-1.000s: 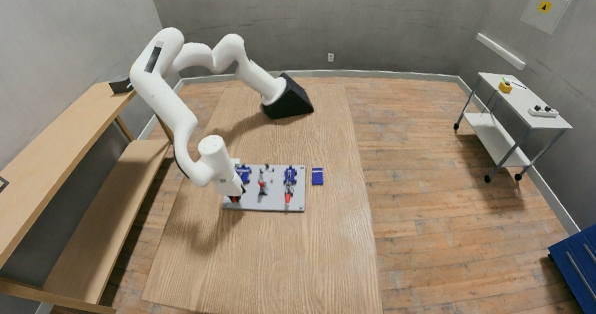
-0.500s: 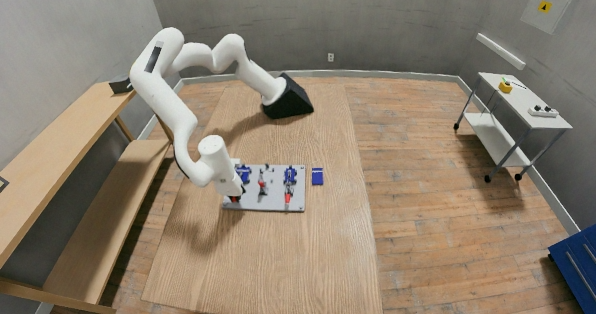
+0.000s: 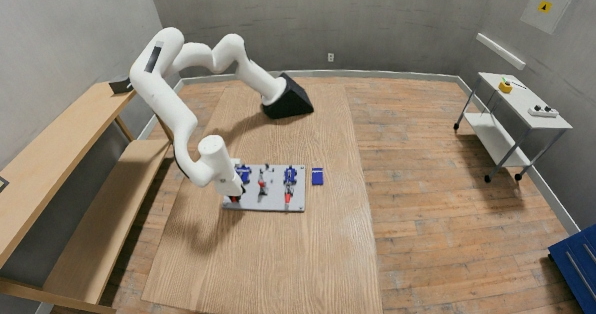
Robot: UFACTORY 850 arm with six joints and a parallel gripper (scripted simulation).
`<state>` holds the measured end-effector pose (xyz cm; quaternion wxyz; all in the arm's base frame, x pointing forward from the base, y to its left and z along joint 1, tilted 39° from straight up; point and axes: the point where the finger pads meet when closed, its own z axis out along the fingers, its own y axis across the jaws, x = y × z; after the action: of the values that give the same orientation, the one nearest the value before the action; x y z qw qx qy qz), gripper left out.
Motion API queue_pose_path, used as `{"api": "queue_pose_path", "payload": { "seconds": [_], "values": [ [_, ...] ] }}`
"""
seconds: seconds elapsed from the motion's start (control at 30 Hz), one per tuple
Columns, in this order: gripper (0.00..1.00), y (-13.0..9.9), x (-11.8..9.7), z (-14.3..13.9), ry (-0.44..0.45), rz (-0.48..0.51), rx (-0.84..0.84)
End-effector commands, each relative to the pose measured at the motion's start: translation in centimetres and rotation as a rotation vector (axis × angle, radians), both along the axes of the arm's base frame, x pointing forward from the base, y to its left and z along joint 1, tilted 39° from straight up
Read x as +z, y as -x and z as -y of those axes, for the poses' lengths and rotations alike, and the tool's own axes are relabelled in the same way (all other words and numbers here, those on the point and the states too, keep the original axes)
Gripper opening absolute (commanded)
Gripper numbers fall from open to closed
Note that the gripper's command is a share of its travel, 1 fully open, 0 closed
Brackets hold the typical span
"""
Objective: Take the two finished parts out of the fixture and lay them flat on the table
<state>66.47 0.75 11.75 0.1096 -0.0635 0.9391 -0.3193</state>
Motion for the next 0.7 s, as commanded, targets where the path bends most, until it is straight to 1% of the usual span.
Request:
{"api": "queue_pose_path", "payload": {
  "seconds": [0.0, 0.67],
  "values": [
    [0.00, -0.03, 0.14, -0.13, -0.001, 0.002, 0.001],
    [0.00, 0.46, 0.65, -0.50, -0.001, 0.002, 0.001]
  ]
}}
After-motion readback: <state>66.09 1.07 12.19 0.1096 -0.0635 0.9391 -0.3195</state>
